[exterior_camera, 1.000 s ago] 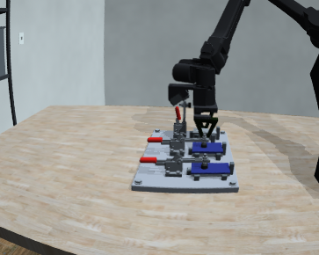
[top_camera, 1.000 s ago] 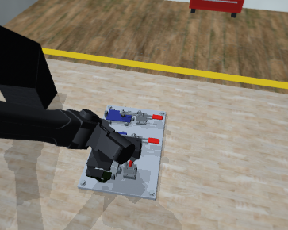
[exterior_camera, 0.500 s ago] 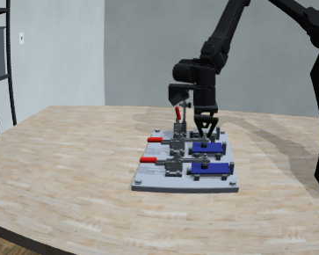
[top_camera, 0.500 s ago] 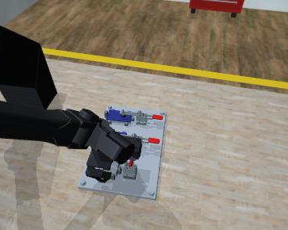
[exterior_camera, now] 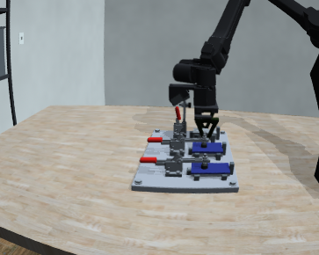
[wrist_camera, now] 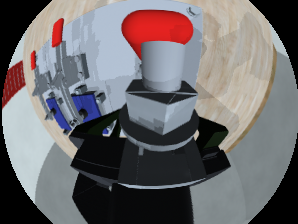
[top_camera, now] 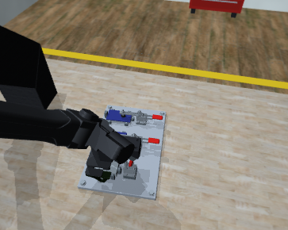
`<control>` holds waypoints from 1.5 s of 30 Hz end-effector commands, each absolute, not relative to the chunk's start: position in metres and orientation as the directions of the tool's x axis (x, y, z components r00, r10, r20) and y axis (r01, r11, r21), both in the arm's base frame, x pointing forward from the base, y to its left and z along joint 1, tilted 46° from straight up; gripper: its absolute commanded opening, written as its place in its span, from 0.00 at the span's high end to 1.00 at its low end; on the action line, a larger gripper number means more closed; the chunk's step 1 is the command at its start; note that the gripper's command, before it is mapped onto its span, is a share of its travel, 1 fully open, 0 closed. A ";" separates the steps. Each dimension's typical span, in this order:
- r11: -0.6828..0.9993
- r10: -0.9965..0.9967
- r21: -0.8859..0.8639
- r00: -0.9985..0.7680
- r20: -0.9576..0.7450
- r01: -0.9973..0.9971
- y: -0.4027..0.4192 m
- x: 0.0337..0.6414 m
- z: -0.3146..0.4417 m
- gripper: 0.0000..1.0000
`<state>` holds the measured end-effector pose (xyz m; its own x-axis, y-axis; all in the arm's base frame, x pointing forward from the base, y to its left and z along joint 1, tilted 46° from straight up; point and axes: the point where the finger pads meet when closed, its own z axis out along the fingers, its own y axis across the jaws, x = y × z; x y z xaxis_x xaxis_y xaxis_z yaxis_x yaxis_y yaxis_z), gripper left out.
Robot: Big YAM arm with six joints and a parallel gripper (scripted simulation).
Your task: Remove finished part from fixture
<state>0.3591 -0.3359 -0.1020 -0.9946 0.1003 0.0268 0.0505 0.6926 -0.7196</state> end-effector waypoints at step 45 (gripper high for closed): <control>0.697 0.103 -0.716 -0.994 0.036 0.046 -0.341 0.358 -0.105 0.08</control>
<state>0.3591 -0.3359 -0.1019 -0.9946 0.1003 0.0267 0.0505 0.6925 -0.7196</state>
